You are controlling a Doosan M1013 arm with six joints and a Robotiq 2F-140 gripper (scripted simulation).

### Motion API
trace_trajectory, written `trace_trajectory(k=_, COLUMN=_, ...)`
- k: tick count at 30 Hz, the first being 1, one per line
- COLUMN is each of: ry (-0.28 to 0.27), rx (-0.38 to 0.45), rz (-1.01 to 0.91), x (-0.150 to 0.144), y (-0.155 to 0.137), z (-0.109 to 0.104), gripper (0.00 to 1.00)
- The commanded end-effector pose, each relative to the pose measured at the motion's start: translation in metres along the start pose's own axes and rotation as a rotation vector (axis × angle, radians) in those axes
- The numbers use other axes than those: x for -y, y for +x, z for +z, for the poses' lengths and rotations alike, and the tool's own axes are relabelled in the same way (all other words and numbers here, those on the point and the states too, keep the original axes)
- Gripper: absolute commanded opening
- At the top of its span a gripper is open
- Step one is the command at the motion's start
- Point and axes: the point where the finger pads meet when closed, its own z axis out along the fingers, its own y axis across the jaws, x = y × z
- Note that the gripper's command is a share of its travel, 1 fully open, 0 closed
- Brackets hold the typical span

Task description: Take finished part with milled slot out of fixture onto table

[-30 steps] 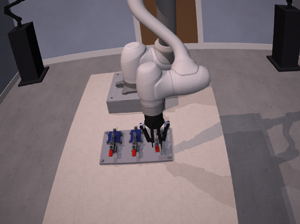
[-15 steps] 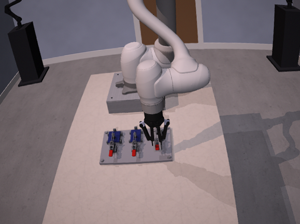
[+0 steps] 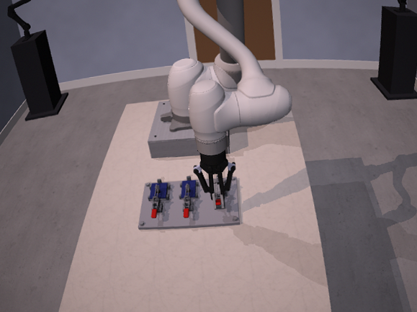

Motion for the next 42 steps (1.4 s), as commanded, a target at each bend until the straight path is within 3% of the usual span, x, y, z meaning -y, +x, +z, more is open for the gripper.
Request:
trace_trajectory(k=1, ry=0.000, rx=0.000, rz=0.000, x=0.000, y=-0.001, z=-0.001, gripper=0.11)
trace_trajectory(k=42, ry=0.000, rx=0.000, rz=0.000, x=0.000, y=-0.028, z=-0.013, gripper=0.11)
